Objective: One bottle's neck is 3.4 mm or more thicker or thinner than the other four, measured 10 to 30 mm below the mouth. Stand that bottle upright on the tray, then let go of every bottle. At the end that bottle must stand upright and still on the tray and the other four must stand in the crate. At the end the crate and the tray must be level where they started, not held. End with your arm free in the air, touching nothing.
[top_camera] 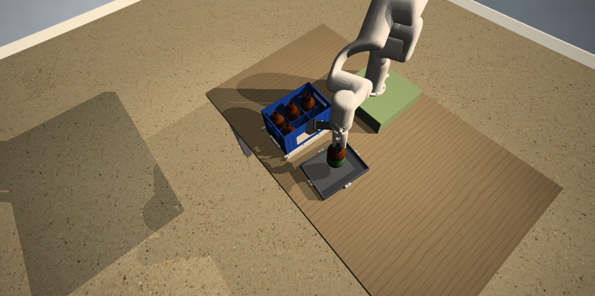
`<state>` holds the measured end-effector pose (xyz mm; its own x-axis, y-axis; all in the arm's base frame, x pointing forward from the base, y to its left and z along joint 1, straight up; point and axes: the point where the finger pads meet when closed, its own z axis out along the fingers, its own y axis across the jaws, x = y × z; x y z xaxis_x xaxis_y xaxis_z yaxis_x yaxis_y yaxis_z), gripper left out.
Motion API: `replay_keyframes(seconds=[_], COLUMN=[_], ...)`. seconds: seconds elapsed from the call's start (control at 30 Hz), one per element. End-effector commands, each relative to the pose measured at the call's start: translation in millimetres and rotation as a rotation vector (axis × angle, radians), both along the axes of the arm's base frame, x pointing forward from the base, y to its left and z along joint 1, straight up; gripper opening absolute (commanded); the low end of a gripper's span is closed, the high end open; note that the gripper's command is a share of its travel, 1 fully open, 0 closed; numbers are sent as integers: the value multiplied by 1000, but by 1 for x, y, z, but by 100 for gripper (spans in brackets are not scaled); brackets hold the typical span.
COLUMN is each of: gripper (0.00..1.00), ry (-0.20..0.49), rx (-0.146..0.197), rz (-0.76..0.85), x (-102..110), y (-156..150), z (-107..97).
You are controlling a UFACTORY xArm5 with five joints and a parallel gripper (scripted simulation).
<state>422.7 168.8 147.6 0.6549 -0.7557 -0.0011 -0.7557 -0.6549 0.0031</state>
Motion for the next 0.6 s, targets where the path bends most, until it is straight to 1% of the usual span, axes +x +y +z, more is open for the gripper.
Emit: replay_keyframes(seconds=[0.0, 0.03, 0.4, 0.57], gripper=[0, 0, 0, 0], ry=[-5, -5, -5, -5], rx=[2, 2, 2, 2], rz=[0, 0, 0, 0], x=[2, 2, 2, 2], y=[1, 1, 1, 1], z=[-11, -11, -36, -43])
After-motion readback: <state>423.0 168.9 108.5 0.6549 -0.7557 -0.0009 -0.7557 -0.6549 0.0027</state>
